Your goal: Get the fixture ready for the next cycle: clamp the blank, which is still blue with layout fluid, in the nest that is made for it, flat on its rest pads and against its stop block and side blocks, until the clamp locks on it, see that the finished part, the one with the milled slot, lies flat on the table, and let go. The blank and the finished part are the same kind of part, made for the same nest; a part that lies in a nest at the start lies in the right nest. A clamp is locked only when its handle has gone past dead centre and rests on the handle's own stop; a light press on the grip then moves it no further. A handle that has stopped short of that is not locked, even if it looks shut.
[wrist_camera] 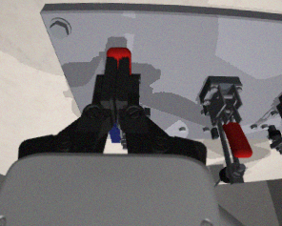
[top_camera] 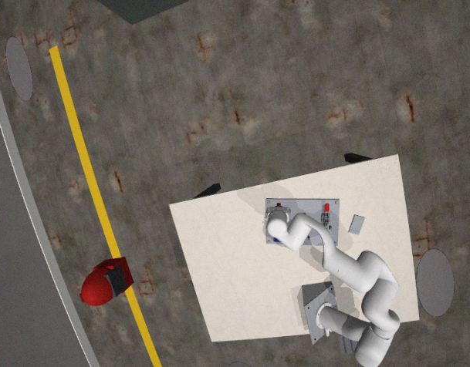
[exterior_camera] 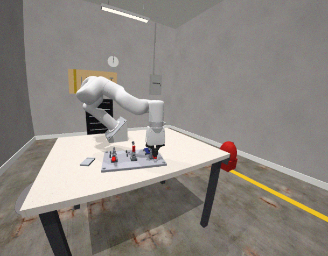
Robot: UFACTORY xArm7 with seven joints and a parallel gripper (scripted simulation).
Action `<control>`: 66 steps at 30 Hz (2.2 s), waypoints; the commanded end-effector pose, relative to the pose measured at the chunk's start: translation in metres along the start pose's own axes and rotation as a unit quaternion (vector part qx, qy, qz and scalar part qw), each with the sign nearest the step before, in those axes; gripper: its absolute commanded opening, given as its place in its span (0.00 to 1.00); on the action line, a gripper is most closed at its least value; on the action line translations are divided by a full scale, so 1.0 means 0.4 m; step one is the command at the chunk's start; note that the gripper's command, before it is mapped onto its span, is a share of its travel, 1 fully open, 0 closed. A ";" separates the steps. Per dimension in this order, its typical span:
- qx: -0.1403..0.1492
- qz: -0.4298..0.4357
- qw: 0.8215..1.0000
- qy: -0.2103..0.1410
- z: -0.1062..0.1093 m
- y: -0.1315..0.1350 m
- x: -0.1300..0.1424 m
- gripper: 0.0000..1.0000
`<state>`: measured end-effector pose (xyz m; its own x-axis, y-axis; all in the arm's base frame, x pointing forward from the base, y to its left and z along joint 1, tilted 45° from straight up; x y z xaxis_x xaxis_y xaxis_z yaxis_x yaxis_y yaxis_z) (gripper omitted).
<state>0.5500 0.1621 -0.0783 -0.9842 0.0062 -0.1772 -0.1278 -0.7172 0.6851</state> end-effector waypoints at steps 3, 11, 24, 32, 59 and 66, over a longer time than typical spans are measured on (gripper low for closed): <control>-0.001 0.001 1.000 0.000 -0.003 -0.003 0.002 0.00; -0.001 0.001 1.000 0.000 -0.003 -0.003 0.002 0.00; -0.001 0.001 1.000 0.000 0.011 -0.003 0.002 0.00; -0.001 0.001 1.000 0.000 0.069 -0.003 0.002 0.00; -0.001 0.001 1.000 0.000 0.172 -0.003 0.002 1.00; -0.001 0.001 1.000 0.000 0.172 -0.003 0.002 1.00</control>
<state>0.5403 0.2083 -0.0320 -0.9849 0.0066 -0.1730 -0.1256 -0.7152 0.6876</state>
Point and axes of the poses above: the point where the finger pads meet when closed, its own z axis back along the fingers, its own y axis across the jaws, x = y × z, the point moved 2 cm from there along z, back along the fingers, and after that the axes turned 2 degrees about -z, right-handed, at the moved point
